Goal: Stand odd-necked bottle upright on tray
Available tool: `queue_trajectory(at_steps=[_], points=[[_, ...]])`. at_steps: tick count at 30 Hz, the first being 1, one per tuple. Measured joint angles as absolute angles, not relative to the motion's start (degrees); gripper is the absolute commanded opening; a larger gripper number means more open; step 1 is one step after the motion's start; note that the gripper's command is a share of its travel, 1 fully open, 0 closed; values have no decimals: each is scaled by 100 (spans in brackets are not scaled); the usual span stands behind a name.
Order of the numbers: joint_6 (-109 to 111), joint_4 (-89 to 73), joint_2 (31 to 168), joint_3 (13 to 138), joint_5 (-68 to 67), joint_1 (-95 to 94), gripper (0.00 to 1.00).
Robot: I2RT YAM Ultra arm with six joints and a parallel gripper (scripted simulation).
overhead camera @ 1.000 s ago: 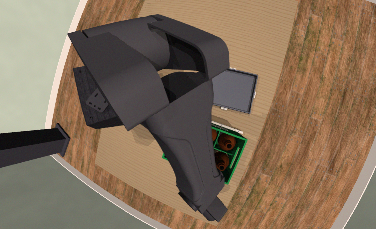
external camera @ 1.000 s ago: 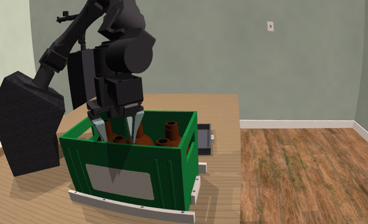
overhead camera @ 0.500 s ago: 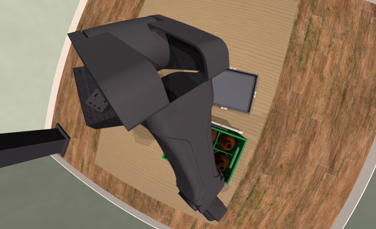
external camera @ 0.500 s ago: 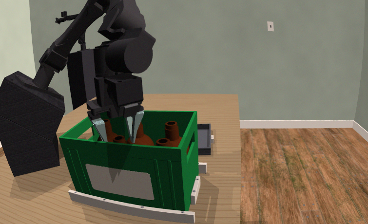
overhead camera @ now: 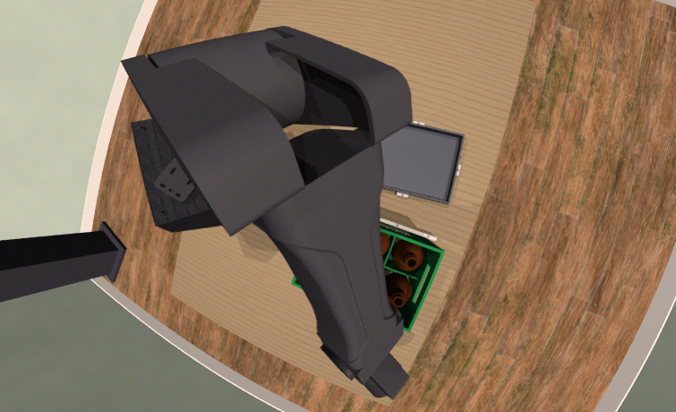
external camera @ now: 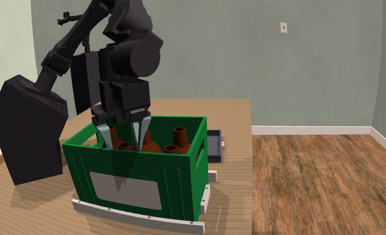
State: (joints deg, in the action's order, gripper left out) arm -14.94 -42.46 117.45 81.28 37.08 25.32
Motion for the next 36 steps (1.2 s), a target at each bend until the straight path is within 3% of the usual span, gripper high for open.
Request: queue_trajectory(at_steps=[19, 20, 36], points=[[-1494, -4246, 11745, 8128, 3708, 2532, 61], [-1494, -4246, 11745, 8128, 3708, 2532, 0], [-1498, -4241, 11747, 8128, 3693, 2532, 0]])
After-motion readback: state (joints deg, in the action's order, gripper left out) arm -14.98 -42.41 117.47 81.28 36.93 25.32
